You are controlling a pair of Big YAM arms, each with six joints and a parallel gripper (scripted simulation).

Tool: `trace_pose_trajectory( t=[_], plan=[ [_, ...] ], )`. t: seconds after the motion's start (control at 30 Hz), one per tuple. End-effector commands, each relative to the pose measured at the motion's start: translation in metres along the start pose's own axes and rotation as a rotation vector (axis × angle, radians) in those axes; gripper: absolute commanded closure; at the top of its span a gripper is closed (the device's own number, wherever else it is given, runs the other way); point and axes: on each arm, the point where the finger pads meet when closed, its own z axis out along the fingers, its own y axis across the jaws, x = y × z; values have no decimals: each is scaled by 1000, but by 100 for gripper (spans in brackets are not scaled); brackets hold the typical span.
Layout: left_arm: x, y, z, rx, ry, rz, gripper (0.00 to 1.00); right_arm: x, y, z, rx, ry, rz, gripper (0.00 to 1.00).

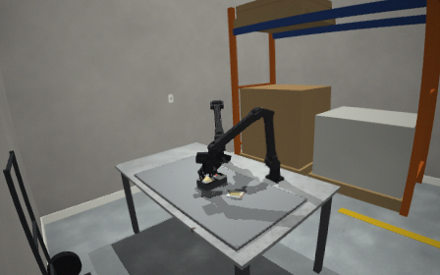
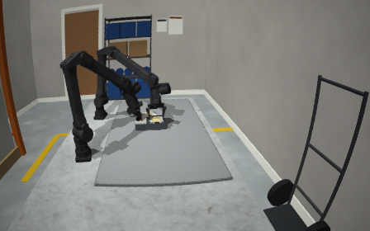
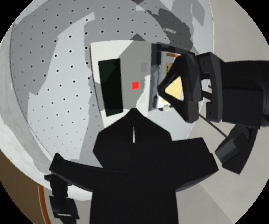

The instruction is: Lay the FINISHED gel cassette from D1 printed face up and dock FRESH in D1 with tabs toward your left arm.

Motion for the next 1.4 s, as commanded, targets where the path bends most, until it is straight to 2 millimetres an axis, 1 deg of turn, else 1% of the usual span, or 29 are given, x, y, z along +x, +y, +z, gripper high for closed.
trace_pose_trajectory(
  t=[0.0,1.37],
  plan=[
    [-3,2,-3,-8,-4,4,100,-5,3,7,3,-3,3,100],
    [-3,2,-3,-8,-4,4,100,-2,12,19,3,-3,3,100]
  ],
)
